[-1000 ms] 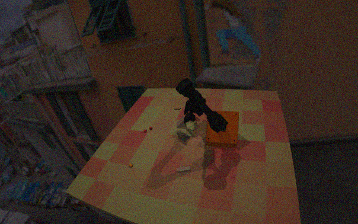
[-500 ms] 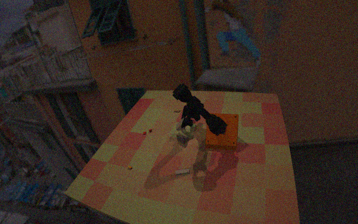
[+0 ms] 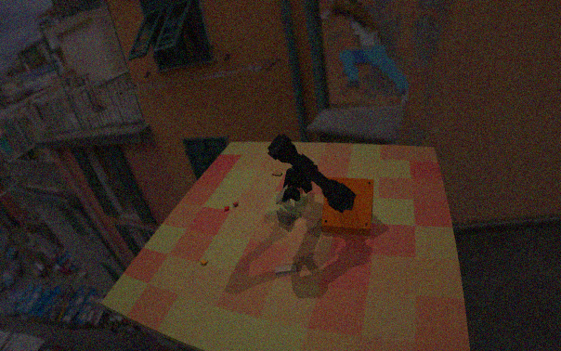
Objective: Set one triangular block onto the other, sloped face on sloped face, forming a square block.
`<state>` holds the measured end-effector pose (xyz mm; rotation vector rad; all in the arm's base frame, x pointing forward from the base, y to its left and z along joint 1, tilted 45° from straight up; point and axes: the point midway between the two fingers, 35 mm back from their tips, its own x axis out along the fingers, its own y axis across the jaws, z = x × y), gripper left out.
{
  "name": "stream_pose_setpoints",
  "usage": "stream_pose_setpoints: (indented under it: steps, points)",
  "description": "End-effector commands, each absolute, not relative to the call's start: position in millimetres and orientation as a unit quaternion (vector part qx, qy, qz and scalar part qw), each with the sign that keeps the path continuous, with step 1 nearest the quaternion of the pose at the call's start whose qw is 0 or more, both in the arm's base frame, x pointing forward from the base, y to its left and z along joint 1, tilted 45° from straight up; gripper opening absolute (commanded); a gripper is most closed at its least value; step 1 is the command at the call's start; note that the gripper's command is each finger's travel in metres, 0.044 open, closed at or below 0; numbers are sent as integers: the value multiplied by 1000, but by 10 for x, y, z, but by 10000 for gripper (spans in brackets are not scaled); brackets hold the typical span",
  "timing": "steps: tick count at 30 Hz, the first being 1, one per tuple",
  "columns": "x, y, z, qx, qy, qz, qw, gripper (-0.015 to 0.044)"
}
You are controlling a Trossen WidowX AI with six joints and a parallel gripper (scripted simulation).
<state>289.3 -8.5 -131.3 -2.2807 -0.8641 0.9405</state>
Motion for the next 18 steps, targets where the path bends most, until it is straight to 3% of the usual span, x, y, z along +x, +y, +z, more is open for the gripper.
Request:
stream_pose_setpoints:
  steps: [1, 8, 18]
  points:
    - [2866, -59, -1319, -839, -320, 349, 267, 295]
    - [2866, -59, -1319, -839, -320, 349, 267, 249]
    - [2884, -93, -1292, -841, -320, 347, 263, 0]
